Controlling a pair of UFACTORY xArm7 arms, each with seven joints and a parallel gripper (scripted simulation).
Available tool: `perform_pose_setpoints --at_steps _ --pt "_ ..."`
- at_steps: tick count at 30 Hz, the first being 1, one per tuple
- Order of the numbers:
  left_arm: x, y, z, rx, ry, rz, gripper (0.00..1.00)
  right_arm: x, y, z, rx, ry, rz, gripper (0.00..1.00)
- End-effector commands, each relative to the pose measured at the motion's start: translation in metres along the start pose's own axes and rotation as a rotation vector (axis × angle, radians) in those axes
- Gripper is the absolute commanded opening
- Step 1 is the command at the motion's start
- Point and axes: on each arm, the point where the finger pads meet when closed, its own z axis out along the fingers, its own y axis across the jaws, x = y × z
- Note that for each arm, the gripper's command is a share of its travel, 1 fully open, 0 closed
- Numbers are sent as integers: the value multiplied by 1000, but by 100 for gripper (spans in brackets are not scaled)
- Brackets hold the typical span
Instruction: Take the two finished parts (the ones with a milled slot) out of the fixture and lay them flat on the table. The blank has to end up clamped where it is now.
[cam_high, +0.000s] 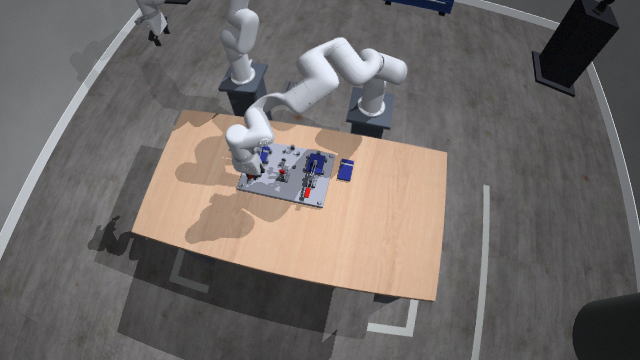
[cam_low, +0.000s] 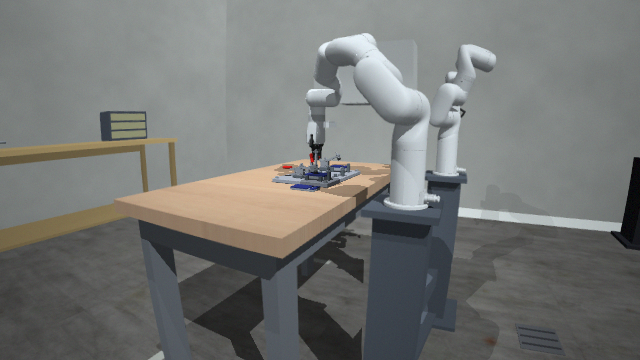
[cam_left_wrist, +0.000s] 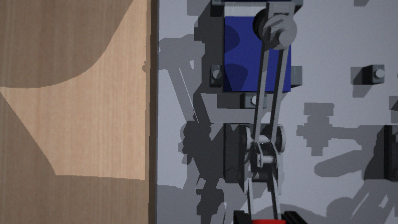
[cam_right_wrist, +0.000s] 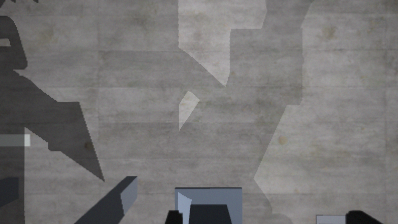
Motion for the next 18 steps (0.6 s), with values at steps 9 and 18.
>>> perform_pose_setpoints --at_steps 9,18 --pt "9 -1 -8 3 -3 1 0 1 0 -1 1 4 0 100" --pt "15 -1 -10 3 -3 1 0 1 0 -1 1 4 0 100"
